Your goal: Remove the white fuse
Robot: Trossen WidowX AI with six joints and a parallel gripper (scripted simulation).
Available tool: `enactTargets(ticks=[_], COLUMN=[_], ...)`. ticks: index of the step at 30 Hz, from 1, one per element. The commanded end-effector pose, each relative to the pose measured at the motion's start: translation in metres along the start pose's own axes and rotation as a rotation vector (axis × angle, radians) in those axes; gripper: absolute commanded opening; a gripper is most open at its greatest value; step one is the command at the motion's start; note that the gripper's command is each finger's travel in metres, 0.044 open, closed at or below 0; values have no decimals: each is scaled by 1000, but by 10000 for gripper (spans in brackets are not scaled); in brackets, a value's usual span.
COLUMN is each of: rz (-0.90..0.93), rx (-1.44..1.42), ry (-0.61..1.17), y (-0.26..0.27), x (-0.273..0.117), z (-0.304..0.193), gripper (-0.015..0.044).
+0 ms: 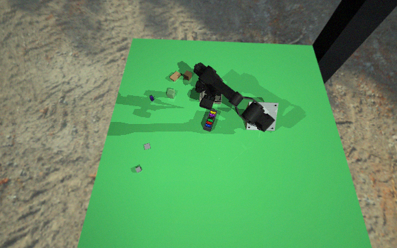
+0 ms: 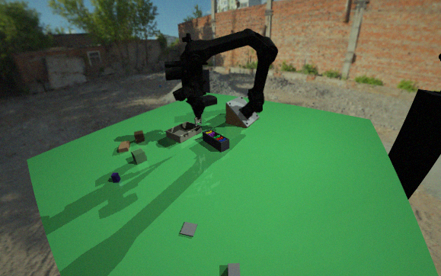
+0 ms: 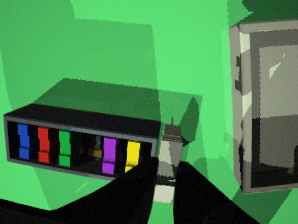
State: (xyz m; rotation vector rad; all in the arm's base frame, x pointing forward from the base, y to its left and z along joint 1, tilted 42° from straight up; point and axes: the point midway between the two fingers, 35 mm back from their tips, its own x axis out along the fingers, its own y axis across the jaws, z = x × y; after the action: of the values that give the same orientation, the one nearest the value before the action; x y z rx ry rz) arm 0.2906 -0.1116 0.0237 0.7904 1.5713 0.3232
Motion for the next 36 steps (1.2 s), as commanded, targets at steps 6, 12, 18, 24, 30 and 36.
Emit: enactTargets(ticks=[6,12,18,24,30,36], rz=[-6,-5,-4,-4,-3,-3], rx=[-3,-4,-5,-5,-5,-5], ry=[2,3,3,3,3,3], y=[-49,-83,-103,-103,-103,-103], x=[0,2,5,10,20,30], z=[15,21,23,23,23,23], gripper=[0,0,0,0,0,0])
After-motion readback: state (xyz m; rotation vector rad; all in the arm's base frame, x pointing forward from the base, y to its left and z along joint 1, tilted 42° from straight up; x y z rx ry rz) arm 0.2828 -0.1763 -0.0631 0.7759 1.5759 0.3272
